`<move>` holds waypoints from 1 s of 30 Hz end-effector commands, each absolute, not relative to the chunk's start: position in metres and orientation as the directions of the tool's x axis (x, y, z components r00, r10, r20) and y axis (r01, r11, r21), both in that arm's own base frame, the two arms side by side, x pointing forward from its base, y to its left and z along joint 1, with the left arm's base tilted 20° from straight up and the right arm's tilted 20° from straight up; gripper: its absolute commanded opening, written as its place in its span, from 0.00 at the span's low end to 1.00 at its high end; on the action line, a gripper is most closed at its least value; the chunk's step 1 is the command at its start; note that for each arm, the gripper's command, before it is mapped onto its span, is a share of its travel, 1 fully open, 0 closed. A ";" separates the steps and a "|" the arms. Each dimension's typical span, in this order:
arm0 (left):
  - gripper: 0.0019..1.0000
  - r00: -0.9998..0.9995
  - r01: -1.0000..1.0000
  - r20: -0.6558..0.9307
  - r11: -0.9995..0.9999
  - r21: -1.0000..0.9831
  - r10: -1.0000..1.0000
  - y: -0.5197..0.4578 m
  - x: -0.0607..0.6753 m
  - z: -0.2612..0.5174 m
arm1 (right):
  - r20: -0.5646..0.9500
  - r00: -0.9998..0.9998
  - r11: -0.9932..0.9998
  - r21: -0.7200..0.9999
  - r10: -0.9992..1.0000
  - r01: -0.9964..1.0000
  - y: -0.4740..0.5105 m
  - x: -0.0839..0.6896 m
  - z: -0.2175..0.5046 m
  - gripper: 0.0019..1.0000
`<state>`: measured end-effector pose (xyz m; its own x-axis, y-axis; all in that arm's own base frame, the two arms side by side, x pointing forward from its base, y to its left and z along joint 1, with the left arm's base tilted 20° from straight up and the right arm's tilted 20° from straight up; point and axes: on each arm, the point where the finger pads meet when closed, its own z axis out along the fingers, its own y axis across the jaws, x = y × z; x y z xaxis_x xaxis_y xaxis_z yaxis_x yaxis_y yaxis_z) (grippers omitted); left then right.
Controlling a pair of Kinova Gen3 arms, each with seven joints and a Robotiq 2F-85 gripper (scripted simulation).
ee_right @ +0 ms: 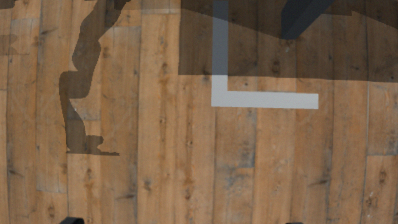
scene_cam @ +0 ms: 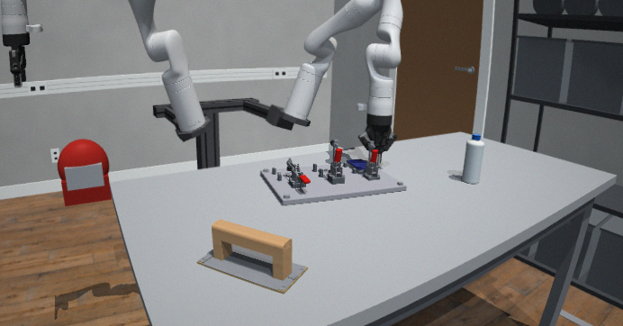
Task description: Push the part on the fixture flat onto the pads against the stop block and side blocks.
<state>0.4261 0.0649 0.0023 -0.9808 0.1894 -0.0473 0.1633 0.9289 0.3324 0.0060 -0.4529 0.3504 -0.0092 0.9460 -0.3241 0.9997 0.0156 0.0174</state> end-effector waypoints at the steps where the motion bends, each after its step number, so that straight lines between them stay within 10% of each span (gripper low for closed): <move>1: 0.10 -0.981 0.163 -0.049 0.929 0.333 0.190 0.065 0.427 0.003 | -0.326 -0.009 0.015 0.018 0.945 1.000 -0.453 0.006 0.351 1.00; 30: 0.10 -0.981 0.163 -0.049 0.929 0.333 0.190 0.061 0.426 0.002 | -0.326 -0.009 0.015 0.018 0.945 1.000 -0.453 0.006 0.351 1.00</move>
<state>0.4255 0.0612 0.0010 -0.9808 0.1894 -0.0473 0.1633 0.9289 0.3325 0.0060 -0.4529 0.3504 -0.0092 0.9460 -0.3241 0.9997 0.0156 0.0174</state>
